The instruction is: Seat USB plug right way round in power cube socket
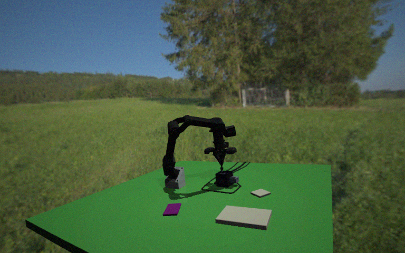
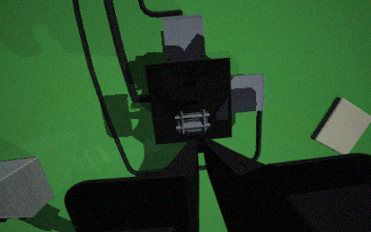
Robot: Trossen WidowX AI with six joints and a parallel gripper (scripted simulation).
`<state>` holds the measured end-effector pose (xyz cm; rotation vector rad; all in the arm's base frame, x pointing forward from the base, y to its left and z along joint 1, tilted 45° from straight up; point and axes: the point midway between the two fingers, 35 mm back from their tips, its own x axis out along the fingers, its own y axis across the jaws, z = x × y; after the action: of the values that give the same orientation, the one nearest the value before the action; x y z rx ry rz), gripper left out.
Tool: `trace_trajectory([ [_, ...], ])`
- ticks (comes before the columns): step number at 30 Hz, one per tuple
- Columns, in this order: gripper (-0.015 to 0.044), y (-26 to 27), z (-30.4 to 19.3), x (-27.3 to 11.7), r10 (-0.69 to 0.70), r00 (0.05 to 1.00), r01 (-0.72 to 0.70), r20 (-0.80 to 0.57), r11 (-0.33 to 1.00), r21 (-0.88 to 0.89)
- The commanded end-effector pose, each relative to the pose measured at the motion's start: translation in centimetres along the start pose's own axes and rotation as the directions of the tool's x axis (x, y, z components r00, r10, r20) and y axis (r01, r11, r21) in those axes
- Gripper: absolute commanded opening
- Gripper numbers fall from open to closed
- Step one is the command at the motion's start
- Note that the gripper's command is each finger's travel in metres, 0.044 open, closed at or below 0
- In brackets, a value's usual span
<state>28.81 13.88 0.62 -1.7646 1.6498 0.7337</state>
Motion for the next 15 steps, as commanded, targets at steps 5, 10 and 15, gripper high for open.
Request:
trace_trajectory([
  [5,0.0000,0.04,0.08,0.13,0.003,1.000,-0.003,0.009,1.000,-0.004],
  [10,0.0000,0.04,0.11,0.19,0.003,1.000,-0.003,0.014,1.000,-0.005],
  [15,0.0000,0.04,0.13,0.25,0.003,1.000,-0.002,0.018,1.000,-0.006],
])
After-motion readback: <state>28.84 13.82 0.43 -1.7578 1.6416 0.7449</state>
